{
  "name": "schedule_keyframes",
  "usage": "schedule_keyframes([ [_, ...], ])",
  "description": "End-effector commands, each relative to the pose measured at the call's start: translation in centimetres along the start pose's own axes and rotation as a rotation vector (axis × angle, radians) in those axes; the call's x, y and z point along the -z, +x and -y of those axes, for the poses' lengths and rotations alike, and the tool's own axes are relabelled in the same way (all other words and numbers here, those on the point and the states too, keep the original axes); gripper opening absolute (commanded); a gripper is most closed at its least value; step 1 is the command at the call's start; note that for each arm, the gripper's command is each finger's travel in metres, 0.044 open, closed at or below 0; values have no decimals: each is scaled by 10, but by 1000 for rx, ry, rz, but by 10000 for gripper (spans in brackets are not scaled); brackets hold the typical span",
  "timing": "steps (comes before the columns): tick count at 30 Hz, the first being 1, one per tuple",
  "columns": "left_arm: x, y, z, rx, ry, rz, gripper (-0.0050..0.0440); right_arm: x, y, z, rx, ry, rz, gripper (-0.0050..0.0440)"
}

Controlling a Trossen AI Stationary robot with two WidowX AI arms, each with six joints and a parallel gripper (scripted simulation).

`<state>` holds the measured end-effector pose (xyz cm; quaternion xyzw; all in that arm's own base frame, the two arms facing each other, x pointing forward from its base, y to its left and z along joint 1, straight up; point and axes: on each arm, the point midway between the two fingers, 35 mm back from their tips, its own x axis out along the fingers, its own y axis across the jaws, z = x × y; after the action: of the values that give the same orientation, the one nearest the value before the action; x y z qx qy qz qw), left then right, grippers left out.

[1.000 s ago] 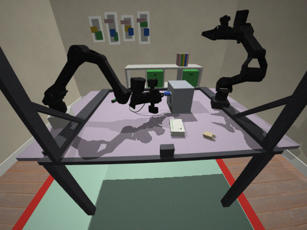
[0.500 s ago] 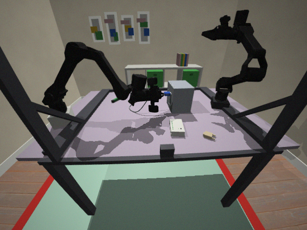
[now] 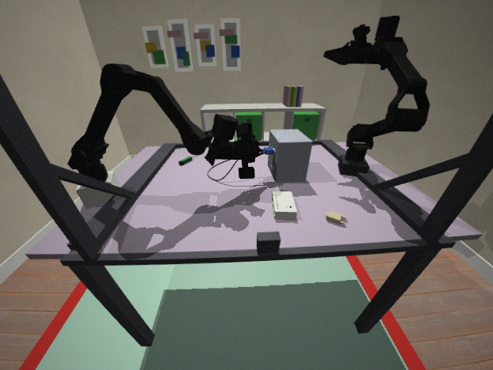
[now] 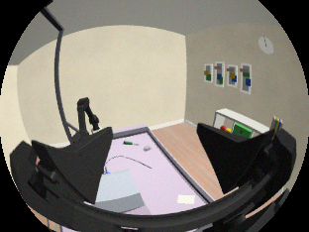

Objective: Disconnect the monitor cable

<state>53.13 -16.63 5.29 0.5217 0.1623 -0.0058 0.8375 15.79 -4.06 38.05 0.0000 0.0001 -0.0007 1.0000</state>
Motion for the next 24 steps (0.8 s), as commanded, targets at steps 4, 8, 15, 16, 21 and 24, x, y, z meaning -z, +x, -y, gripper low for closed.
schedule_keyframes([
  [4, -7, -2, -14, 14, -58, 13, 0, -3, 0, -1, -1, -6, 1, 440],
  [8, -7, -2, -15, 51, -110, 14, 0, -3, 0, -1, -1, -6, 1, 440],
  [15, -7, -2, -16, 78, -148, 15, 0, -3, 0, -1, -1, -6, 1, 440],
  [16, -6, -2, -16, 88, -162, 15, 0, -3, 0, -1, -1, -6, 1, 440],
  [21, -6, -1, -17, 118, -205, 15, 0, -3, 0, -1, -1, -6, 1, 440],
  [24, -6, -1, -18, 131, -223, 15, 0, -3, 0, -1, -1, -6, 1, 440],
])
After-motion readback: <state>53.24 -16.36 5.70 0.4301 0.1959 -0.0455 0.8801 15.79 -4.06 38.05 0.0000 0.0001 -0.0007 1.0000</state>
